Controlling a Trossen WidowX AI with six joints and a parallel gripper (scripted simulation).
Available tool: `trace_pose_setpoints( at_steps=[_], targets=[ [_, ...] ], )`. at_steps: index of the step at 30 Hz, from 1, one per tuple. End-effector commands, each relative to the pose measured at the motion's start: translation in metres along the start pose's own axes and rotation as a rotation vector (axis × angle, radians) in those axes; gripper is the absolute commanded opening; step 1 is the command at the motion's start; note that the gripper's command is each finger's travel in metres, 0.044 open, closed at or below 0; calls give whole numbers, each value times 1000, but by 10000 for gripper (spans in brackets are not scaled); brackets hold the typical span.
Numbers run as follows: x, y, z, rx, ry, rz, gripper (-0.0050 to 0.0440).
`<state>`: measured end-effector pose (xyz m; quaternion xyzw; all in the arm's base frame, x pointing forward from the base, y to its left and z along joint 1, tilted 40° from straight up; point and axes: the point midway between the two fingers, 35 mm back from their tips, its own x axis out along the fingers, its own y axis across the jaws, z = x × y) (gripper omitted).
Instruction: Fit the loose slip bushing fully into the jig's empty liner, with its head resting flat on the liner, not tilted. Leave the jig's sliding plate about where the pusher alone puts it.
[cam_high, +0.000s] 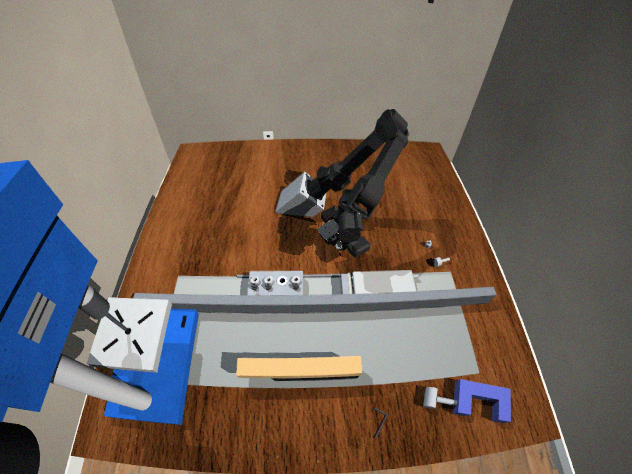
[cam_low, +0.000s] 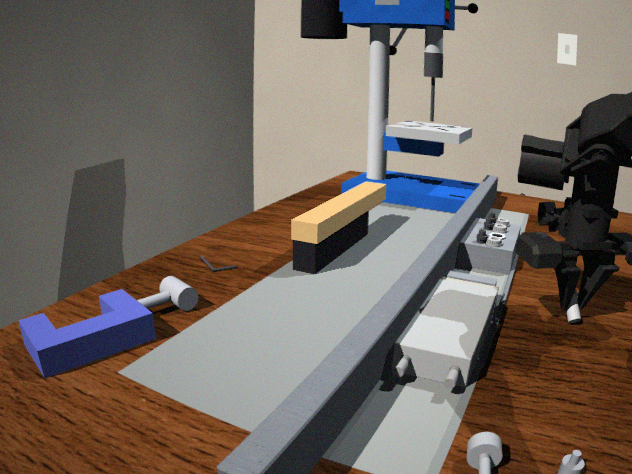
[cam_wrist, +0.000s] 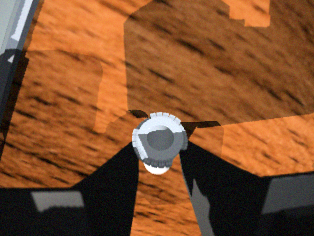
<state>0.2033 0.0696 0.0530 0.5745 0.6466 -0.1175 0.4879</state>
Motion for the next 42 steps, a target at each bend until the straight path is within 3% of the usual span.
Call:
trace_pose_setpoints(
  at_steps=[1, 42],
  targets=[
    [-2, 1, -5, -3, -98, 8, 113],
    [5, 4, -37, 3, -702, 6, 113]
  ],
)
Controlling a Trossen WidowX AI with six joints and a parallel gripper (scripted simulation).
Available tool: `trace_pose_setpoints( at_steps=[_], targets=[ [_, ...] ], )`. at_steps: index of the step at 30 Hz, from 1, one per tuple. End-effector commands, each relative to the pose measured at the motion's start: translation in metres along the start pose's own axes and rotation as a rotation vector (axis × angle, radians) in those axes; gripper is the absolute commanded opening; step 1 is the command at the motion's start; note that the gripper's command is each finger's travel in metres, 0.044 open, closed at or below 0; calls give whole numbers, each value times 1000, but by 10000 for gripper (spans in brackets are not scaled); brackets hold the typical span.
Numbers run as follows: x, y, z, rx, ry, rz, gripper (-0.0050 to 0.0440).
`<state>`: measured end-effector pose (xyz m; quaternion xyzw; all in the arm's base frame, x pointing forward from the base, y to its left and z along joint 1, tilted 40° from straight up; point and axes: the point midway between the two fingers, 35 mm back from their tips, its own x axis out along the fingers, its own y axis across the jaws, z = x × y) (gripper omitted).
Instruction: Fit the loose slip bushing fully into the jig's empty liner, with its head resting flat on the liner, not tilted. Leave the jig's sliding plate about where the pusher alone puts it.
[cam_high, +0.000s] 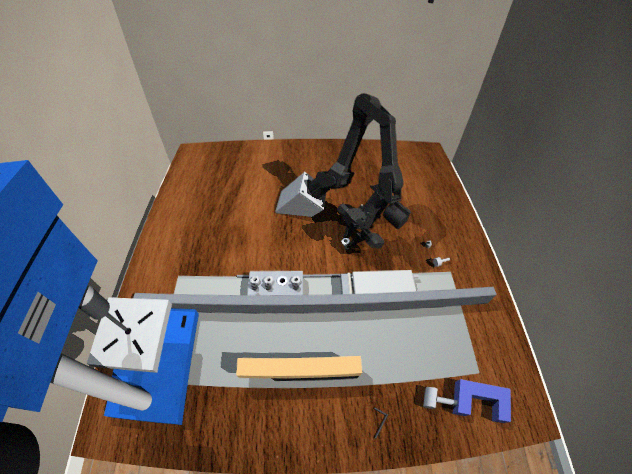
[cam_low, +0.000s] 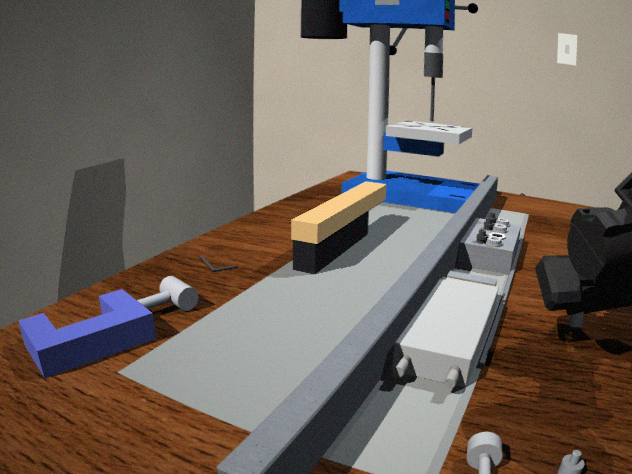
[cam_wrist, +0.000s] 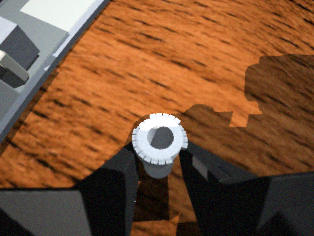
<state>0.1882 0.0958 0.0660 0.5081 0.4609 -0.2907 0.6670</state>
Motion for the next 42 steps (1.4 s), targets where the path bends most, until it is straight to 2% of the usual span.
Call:
trace_pose_setpoints(
  at_steps=[1, 3, 6, 9, 10, 42],
  targets=[
    [-2, 3, -4, 7, -81, 3, 113],
    [-3, 3, -6, 7, -110, 3, 113],
    [-3, 2, -4, 7, -74, 6, 113],
    [-3, 2, -5, 0, -64, 12, 185],
    [-3, 2, -5, 0, -64, 12, 193],
    [-3, 2, -5, 0, -64, 12, 193]
  ],
)
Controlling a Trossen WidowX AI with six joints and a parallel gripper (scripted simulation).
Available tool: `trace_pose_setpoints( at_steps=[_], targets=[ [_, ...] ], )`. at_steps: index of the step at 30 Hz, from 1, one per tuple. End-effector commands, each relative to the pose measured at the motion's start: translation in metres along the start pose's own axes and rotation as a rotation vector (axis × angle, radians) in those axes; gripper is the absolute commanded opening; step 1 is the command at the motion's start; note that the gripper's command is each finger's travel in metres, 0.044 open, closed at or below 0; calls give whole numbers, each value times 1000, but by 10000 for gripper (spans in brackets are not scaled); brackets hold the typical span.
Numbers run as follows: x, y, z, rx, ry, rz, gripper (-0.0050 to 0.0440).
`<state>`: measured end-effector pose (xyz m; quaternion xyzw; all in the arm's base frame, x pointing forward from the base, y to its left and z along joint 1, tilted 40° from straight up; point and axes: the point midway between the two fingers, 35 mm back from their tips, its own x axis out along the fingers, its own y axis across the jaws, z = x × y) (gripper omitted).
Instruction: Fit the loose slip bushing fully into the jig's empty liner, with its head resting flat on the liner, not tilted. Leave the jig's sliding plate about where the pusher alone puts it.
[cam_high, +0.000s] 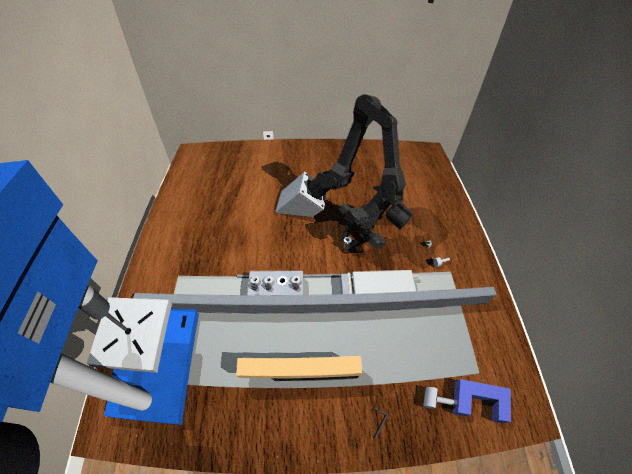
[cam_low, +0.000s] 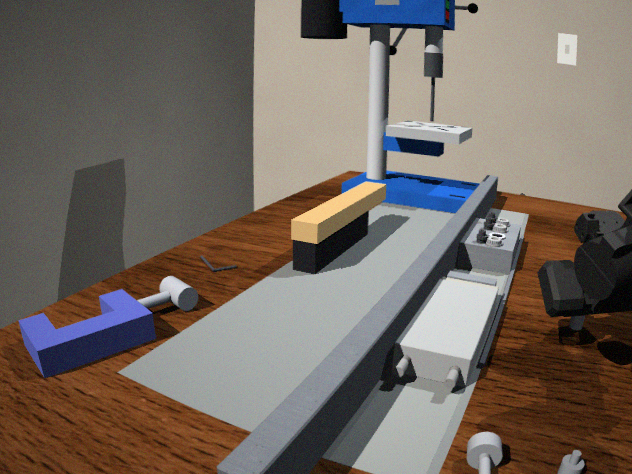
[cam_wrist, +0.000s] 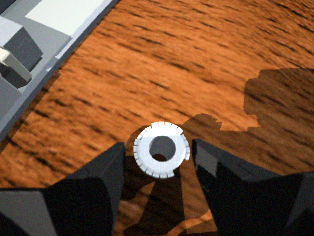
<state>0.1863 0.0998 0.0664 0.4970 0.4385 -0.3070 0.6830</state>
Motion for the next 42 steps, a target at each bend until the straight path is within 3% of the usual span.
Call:
trace_pose_setpoints(
  at_steps=[1, 23, 25, 33, 40, 42],
  targets=[
    [-2, 3, 0, 3, 4, 11, 193],
    [-2, 3, 0, 3, 4, 11, 193],
    [-2, 3, 0, 3, 4, 11, 233],
    [-2, 3, 0, 3, 4, 11, 233],
    [-24, 16, 24, 5, 9, 9, 233],
    [-39, 19, 41, 5, 9, 3, 233]
  ],
)
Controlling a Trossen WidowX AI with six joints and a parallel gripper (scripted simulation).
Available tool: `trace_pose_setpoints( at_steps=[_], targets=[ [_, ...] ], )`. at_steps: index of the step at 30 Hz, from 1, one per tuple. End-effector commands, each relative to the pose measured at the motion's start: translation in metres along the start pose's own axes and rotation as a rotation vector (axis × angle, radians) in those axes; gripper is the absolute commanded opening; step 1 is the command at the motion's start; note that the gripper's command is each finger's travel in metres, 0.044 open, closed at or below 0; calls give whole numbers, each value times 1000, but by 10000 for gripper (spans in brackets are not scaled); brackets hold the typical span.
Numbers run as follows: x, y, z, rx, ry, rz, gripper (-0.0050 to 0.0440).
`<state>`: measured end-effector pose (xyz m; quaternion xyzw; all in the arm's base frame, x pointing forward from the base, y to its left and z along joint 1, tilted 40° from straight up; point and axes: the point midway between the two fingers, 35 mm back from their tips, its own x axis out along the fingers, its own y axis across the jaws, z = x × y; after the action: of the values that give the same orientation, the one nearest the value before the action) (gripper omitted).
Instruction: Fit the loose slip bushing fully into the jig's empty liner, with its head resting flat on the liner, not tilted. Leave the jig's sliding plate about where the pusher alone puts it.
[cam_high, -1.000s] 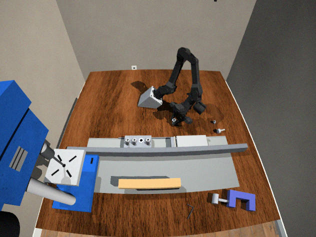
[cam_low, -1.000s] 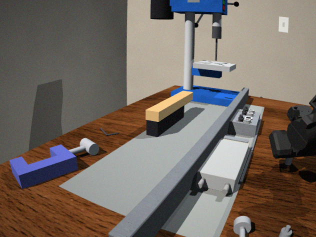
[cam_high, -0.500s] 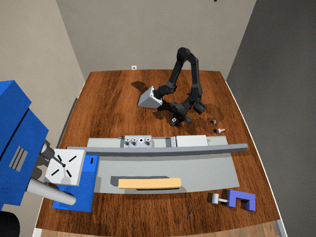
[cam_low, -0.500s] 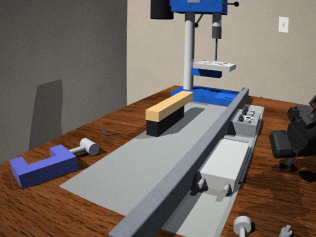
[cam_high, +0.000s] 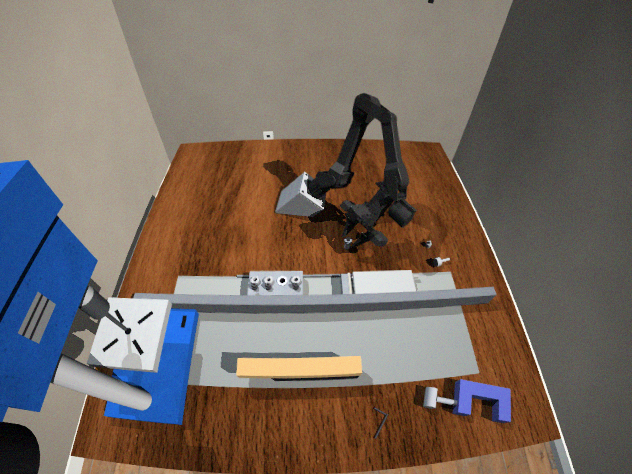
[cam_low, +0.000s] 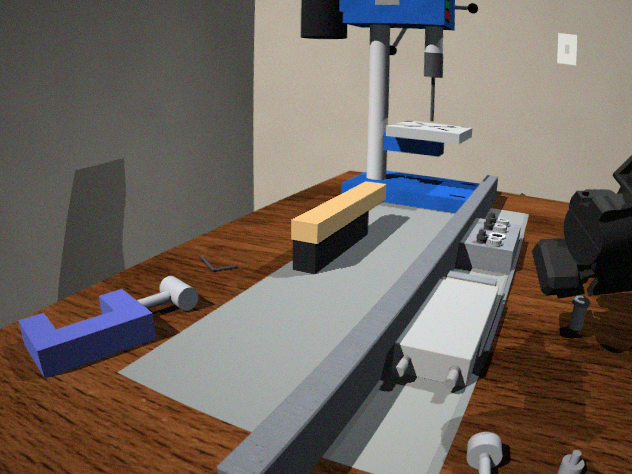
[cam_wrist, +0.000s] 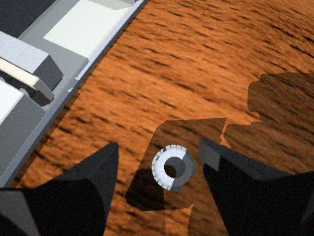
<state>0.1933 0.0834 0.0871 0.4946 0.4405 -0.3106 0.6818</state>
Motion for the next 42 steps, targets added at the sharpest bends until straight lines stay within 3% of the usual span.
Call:
trace_pose_setpoints(
  at_steps=[1, 4, 13, 21, 23, 26, 28, 30, 32, 37, 42],
  targets=[
    [-31, 10, 30, 5, 11, 12, 233],
    [-56, 12, 50, -10, 15, 24, 233],
    [-105, -5, 83, -3, -2, 30, 233],
    [-108, -7, 86, -4, 7, 16, 233],
    [-101, -10, 83, -27, 71, -26, 233],
    [-86, -14, 77, -38, 280, -102, 233],
    [-82, -15, 75, -24, 366, -112, 233],
    [-79, -15, 75, -22, 436, -108, 233],
    [-79, -15, 75, -22, 436, -108, 233],
    [-74, -9, 77, 5, 648, -33, 233],
    [-73, -6, 80, 6, 707, 16, 233]
  ],
)
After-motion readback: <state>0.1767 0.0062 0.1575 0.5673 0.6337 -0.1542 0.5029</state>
